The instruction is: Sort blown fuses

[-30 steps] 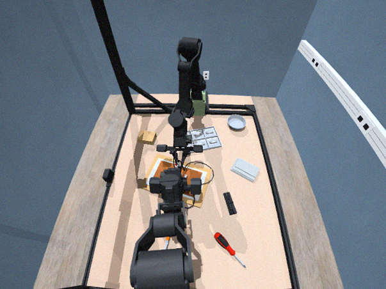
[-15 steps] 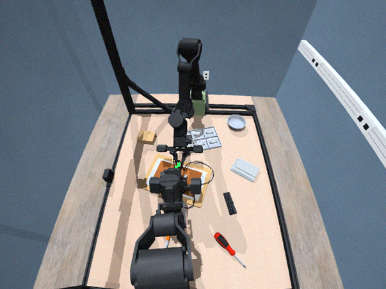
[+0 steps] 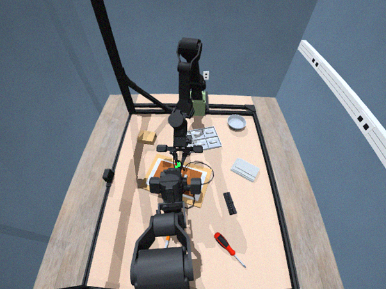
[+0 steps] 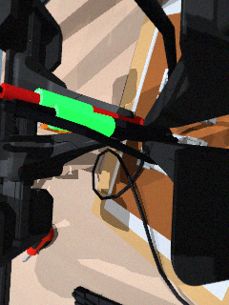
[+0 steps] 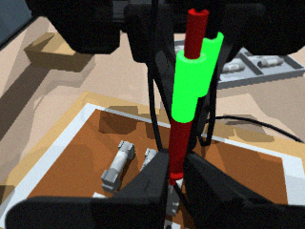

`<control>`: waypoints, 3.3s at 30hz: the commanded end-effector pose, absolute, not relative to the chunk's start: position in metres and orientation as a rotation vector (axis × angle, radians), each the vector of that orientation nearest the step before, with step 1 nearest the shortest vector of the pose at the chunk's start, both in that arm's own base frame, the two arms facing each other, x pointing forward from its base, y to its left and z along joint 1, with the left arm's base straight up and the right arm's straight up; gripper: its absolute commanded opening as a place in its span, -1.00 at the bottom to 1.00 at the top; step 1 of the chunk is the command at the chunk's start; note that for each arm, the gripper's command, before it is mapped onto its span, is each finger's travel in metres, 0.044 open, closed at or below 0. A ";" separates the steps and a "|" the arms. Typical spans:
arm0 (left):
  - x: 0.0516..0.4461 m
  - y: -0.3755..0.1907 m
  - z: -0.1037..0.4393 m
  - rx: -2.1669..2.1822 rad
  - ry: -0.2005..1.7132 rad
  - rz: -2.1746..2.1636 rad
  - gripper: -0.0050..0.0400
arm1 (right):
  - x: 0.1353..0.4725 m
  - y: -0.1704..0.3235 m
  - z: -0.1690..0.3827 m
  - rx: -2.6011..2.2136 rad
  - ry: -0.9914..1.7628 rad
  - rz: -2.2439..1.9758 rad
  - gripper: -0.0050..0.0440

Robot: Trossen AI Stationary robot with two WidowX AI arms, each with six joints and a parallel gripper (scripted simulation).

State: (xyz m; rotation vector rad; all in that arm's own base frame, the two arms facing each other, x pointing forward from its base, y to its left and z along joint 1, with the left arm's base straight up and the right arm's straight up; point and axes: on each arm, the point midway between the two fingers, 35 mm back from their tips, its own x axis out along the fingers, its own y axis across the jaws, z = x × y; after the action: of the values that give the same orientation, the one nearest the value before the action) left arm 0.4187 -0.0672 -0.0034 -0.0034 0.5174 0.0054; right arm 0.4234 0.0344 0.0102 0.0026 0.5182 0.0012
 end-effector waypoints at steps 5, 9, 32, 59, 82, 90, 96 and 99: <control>0.421 -0.067 0.001 -0.006 0.505 0.006 -1.00 | 0.426 0.034 0.017 0.003 0.500 0.000 -1.00; 0.421 -0.067 0.001 -0.006 0.505 0.006 -1.00 | 0.426 0.034 0.017 0.003 0.500 0.000 -1.00; 0.420 -0.066 0.008 -0.007 0.500 0.006 -1.00 | 0.425 0.033 0.024 0.002 0.494 0.000 -1.00; 0.424 -0.067 0.046 -0.011 0.485 0.005 -1.00 | 0.428 0.034 0.062 0.003 0.479 0.000 -1.00; 0.402 -0.048 0.050 -0.003 0.506 0.004 -1.00 | 0.401 0.019 0.062 -0.001 0.502 0.001 -1.00; 0.396 -0.042 0.054 -0.004 0.507 0.005 -1.00 | 0.389 0.011 0.067 -0.001 0.503 0.001 -1.00; 0.407 -0.042 0.049 -0.004 0.505 0.006 -1.00 | 0.385 0.009 0.068 -0.001 0.504 0.001 -1.00; 0.411 -0.042 0.047 -0.004 0.505 0.006 -1.00 | 0.393 0.009 0.072 0.000 0.489 0.000 -1.00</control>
State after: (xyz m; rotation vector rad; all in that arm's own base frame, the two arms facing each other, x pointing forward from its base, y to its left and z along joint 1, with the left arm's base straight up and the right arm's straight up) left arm 0.4014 -0.0425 0.0425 -0.0016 0.5254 0.0059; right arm 0.3847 0.0096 0.0582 0.0010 0.5308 -0.0012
